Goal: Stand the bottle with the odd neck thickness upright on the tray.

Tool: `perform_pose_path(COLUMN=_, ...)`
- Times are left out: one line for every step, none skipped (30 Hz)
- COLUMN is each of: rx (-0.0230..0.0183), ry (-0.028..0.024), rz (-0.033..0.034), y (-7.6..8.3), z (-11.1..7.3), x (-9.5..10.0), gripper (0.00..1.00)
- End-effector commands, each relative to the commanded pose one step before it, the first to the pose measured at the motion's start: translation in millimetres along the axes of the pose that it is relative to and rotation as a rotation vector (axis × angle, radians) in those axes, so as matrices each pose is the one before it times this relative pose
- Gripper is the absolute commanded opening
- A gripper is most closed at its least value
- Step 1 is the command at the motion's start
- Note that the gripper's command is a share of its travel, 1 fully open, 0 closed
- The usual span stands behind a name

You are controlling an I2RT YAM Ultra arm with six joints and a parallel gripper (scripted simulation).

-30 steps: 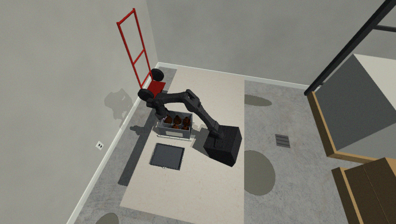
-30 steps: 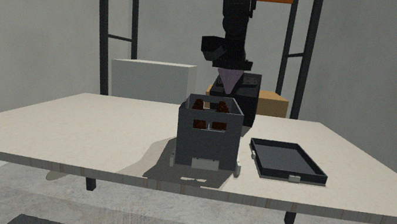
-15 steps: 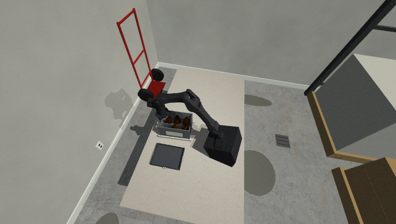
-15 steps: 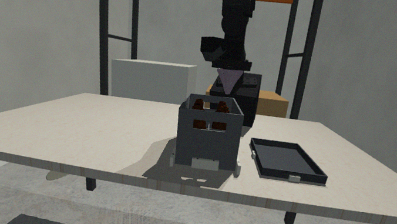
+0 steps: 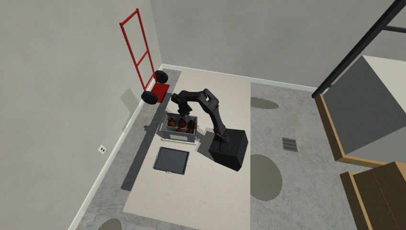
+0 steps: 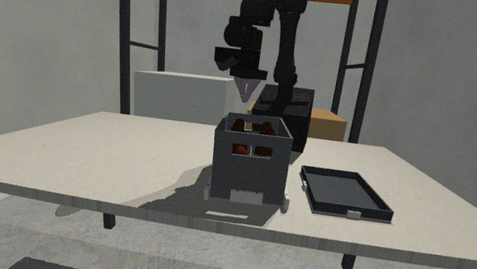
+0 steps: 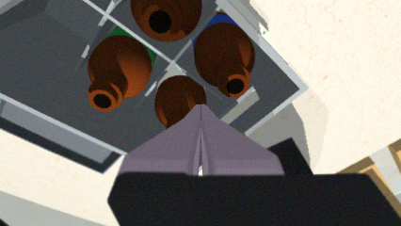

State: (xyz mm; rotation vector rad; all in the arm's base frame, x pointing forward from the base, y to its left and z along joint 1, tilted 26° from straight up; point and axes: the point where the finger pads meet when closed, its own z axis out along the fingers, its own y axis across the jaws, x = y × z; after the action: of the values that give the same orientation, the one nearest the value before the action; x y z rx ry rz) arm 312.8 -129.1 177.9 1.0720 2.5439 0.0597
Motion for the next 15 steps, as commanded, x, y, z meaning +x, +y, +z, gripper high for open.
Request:
perform_pose_path(rx=-0.06583, ry=-0.06098, rz=-0.07179, y=-22.44, z=-4.57, x=7.25, gripper=0.00)
perform_pose_path(rx=-0.00025, ry=-0.00147, rz=-0.00010, y=-5.96, z=0.61, x=4.50, gripper=0.00)
perform_pose_path(rx=-0.00020, ry=-0.00119, rz=-0.00008, y=-4.34, z=0.50, x=3.44, gripper=0.00)
perform_pose_path(rx=-0.00014, ry=-0.00084, rz=-0.00006, y=-2.86, z=0.35, x=2.34, gripper=0.00)
perform_pose_path(rx=-0.00008, ry=-0.00049, rz=-0.00003, y=-1.60, z=0.21, x=1.34, gripper=0.00)
perform_pose_path(rx=0.00000, ry=0.00000, rz=0.00000, y=0.00, z=0.00, x=0.00, gripper=0.00)
perform_pose_path(rx=0.00000, ry=0.00000, rz=0.00000, y=0.00, z=0.00, x=0.00, gripper=0.00)
perform_pose_path(rx=-0.00681, ry=-0.03748, rz=-0.00606, y=3.09, z=-8.97, x=-11.89, gripper=0.00)
perform_pose_path(rx=-0.00059, ry=-0.00332, rz=-0.00054, y=0.23, z=-0.77, x=-1.03, gripper=0.00)
perform_pose_path(rx=0.00000, ry=0.00000, rz=0.00000, y=0.00, z=0.00, x=0.00, gripper=0.00)
perform_pose_path(rx=0.00000, ry=0.00000, rz=0.00000, y=0.00, z=0.00, x=0.00, gripper=0.00)
perform_pose_path(rx=0.00000, ry=0.00000, rz=0.00000, y=0.00, z=0.00, x=0.00, gripper=0.00)
perform_pose_path(rx=0.00000, ry=0.00000, rz=0.00000, y=0.00, z=0.00, x=0.00, gripper=0.00)
perform_pose_path(rx=0.00000, ry=0.00000, rz=0.00000, y=0.00, z=0.00, x=0.00, gripper=0.00)
perform_pose_path(rx=0.00000, ry=0.00000, rz=0.00000, y=0.00, z=0.00, x=0.00, gripper=0.00)
